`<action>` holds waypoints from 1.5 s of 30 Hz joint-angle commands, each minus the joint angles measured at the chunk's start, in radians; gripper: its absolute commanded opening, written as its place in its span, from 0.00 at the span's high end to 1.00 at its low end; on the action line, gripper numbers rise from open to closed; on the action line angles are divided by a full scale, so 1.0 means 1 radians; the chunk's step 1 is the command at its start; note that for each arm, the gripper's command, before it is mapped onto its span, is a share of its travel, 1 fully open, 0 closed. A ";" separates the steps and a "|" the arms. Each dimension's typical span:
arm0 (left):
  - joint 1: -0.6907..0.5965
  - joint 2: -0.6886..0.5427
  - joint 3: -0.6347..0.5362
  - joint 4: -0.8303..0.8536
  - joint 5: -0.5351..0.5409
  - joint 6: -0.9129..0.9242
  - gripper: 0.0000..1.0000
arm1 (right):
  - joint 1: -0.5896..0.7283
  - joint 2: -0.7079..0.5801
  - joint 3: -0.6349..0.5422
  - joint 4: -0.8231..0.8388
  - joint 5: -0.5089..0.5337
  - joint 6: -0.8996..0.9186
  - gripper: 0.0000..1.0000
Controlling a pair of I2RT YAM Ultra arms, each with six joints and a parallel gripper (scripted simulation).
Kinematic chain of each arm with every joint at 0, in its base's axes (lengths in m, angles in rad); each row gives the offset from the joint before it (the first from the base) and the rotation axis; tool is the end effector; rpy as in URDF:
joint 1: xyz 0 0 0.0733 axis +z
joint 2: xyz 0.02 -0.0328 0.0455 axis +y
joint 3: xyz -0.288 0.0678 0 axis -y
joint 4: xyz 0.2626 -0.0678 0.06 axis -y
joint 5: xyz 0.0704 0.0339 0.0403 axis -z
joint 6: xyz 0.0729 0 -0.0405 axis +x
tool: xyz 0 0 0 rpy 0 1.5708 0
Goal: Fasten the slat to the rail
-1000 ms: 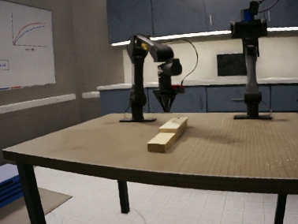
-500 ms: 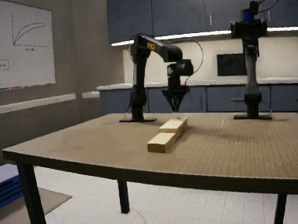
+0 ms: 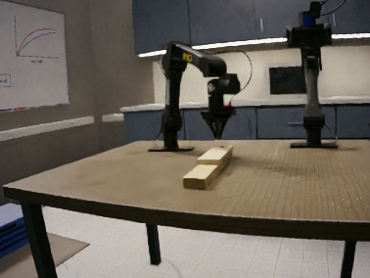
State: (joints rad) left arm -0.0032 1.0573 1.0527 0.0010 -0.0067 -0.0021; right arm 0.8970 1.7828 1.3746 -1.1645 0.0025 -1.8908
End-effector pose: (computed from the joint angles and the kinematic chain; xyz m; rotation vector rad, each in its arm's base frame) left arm 0.2847 0.0007 0.4277 -0.0044 1.5744 0.0011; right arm 0.2145 0.2702 0.2079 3.0897 -0.5523 0.0020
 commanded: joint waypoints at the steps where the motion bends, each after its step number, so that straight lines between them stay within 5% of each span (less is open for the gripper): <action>1: 0.003 -0.012 0.000 0.004 0.006 0.002 0.00 | -0.002 0.004 0.030 -0.022 -0.003 -0.007 0.88; 45: 0.003 -0.012 0.000 0.004 0.006 0.002 0.00 | 0.060 0.001 0.002 0.012 -0.003 0.059 0.88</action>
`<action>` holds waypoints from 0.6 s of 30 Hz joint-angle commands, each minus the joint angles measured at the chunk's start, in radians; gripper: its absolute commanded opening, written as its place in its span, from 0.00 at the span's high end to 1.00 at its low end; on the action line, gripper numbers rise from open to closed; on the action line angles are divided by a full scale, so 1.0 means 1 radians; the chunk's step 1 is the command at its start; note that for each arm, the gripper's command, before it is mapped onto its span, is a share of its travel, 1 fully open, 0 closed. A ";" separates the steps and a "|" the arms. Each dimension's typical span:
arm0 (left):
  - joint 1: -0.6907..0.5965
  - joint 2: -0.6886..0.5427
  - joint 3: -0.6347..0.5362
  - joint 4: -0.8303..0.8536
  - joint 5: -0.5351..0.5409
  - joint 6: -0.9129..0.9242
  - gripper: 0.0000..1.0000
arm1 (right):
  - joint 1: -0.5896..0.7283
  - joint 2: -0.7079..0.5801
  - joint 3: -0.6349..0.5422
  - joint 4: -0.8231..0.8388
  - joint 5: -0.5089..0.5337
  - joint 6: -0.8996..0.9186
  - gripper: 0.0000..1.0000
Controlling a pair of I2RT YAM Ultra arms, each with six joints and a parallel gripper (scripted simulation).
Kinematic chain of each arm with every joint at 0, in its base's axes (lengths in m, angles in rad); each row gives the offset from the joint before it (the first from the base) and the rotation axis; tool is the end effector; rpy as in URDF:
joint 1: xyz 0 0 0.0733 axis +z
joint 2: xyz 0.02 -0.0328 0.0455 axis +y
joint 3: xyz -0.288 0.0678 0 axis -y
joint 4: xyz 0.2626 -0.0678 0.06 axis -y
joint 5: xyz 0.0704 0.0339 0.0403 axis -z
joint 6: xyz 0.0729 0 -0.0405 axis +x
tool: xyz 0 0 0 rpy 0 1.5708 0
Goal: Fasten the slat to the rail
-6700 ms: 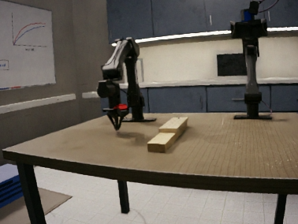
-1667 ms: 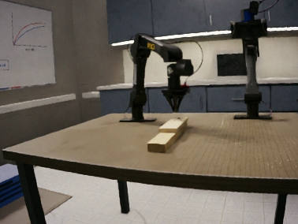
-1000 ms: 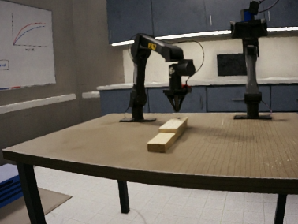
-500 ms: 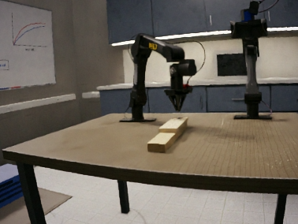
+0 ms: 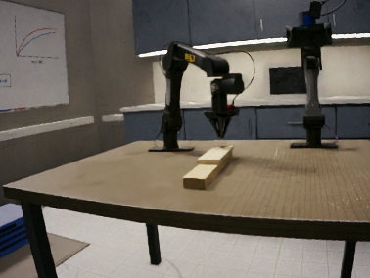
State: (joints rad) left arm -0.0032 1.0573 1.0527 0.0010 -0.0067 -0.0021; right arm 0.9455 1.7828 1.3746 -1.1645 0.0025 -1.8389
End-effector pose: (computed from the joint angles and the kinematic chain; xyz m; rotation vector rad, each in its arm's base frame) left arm 0.2847 0.0007 0.4277 -0.0044 1.5744 0.0011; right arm 0.2012 0.2802 0.2079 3.0889 -0.5576 0.0023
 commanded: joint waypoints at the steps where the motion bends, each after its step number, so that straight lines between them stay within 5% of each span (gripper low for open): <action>1: 0.003 -0.012 0.000 0.004 0.006 0.002 0.00 | 0.011 0.002 0.000 0.014 -0.003 0.007 0.88; 18: 0.003 -0.012 0.000 0.004 0.006 0.002 0.00 | 0.011 0.010 -0.030 0.052 -0.002 0.007 0.88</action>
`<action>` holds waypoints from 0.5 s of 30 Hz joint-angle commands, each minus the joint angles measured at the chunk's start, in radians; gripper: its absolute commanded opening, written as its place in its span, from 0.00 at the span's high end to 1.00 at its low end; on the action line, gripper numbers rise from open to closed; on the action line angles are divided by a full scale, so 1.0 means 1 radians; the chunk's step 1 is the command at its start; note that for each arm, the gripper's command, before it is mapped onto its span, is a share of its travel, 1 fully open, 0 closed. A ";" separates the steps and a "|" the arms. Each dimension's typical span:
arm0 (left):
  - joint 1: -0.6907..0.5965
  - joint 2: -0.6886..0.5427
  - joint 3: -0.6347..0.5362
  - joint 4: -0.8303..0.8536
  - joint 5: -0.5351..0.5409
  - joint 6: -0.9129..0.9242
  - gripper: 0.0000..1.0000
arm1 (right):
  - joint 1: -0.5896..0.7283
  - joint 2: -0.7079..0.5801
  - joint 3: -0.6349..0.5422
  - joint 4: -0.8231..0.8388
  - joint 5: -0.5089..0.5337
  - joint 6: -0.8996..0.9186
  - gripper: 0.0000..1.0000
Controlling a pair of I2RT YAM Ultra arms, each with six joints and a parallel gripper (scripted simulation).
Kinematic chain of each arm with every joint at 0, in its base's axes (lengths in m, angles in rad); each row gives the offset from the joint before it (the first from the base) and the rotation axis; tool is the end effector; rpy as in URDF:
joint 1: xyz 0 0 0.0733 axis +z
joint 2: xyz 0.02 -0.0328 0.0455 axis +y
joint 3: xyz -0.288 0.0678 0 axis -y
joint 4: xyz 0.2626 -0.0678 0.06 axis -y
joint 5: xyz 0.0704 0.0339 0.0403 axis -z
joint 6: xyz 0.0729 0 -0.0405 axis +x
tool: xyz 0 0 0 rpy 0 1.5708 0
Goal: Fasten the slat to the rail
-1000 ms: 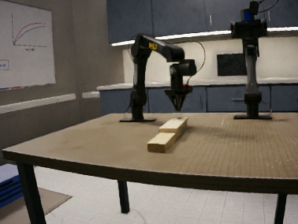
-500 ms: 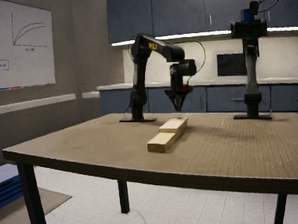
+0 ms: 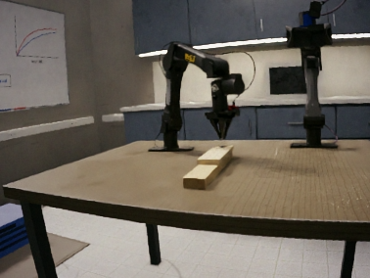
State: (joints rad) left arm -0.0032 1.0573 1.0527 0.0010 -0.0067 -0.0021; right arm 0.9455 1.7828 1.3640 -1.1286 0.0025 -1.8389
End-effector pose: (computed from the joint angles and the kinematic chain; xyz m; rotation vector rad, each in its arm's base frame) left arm 0.2847 0.0007 0.4277 -0.0044 1.5744 0.0011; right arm 0.2030 0.2827 0.2051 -3.0719 0.5546 -0.0193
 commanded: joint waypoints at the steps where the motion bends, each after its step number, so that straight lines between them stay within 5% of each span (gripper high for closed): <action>1: 0.003 -0.012 0.000 0.004 0.006 0.002 0.00 | 0.011 0.011 -0.021 0.018 -0.002 0.007 0.88; 15: 0.003 -0.012 0.000 0.004 0.006 0.002 0.00 | 0.011 0.018 -0.045 0.049 -0.002 0.007 0.88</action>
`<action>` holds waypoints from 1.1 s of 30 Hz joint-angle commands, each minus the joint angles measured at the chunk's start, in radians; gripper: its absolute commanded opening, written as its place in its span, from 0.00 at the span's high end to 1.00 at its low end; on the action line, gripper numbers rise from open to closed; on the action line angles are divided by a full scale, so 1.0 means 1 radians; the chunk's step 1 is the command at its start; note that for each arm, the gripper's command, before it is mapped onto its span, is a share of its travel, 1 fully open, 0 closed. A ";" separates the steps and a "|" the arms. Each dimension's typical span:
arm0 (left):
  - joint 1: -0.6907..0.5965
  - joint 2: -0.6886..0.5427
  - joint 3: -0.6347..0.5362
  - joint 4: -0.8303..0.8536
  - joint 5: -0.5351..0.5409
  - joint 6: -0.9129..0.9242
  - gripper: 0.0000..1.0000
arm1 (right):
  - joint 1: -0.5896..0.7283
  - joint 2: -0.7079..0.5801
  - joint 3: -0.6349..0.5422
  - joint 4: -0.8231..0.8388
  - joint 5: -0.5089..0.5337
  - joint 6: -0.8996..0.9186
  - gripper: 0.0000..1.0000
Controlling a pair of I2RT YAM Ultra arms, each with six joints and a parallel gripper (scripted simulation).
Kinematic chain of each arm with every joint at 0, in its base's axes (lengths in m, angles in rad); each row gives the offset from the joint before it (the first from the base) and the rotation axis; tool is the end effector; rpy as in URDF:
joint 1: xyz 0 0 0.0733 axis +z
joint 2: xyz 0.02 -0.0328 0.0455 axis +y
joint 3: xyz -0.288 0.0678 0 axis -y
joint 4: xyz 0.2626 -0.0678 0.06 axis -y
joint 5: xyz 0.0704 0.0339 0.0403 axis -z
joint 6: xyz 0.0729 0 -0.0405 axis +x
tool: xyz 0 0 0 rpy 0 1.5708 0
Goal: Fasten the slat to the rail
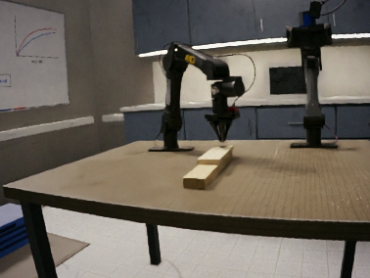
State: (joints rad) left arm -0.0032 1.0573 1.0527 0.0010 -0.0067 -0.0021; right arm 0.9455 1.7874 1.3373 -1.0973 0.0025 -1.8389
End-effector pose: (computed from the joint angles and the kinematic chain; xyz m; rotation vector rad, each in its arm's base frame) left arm 0.2847 0.0007 0.4277 -0.0044 1.5744 0.0011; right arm 0.2027 0.2824 0.1966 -3.0719 0.5546 -0.0193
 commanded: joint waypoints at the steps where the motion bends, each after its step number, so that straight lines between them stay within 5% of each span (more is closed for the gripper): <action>1: 0.003 -0.012 0.000 0.004 0.006 0.002 0.00 | 0.011 0.014 -0.020 0.021 -0.002 0.007 0.88; 33: 0.003 -0.012 0.000 0.004 0.006 0.002 0.00 | 0.011 0.004 0.013 -0.020 -0.003 0.009 0.88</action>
State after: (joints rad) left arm -0.0032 1.0573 1.0527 0.0010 -0.0067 -0.0021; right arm 0.9455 1.8015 1.3113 -1.0798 0.0025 -1.8374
